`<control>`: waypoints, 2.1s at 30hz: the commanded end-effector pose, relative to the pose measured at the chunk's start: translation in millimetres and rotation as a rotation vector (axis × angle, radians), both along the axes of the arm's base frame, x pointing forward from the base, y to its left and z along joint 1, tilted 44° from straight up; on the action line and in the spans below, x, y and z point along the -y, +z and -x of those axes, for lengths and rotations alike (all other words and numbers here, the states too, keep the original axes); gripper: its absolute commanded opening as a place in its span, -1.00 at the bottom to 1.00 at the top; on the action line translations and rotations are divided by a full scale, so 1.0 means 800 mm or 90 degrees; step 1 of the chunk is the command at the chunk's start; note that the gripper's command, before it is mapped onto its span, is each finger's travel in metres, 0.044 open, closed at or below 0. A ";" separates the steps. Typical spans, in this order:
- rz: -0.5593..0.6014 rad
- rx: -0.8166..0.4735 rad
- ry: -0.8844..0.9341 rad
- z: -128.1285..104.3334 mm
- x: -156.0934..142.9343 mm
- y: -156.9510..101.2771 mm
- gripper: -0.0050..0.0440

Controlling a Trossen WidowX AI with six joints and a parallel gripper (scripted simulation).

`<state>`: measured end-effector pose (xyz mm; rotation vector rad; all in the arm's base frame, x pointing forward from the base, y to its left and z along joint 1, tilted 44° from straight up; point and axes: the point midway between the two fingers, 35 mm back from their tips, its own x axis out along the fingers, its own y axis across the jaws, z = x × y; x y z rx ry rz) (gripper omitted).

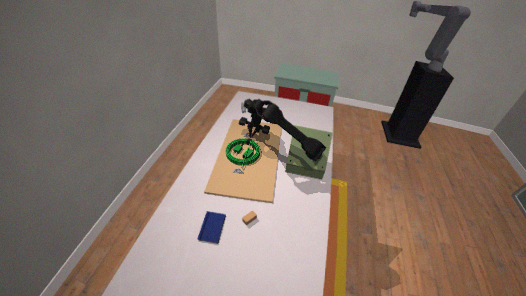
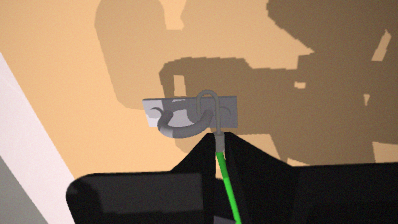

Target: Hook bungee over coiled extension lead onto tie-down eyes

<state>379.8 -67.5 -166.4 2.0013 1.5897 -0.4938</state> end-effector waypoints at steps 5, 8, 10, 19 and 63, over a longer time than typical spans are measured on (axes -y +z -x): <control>0.053 0.012 -0.008 -0.010 0.027 -0.005 -1.00; 0.053 0.012 -0.008 -0.010 0.026 -0.004 -1.00; 0.053 0.012 -0.008 -0.010 0.025 -0.003 -1.00; 0.053 0.012 -0.008 -0.009 0.022 -0.001 -1.00; 0.023 0.017 -0.001 -0.007 -0.002 0.017 -1.00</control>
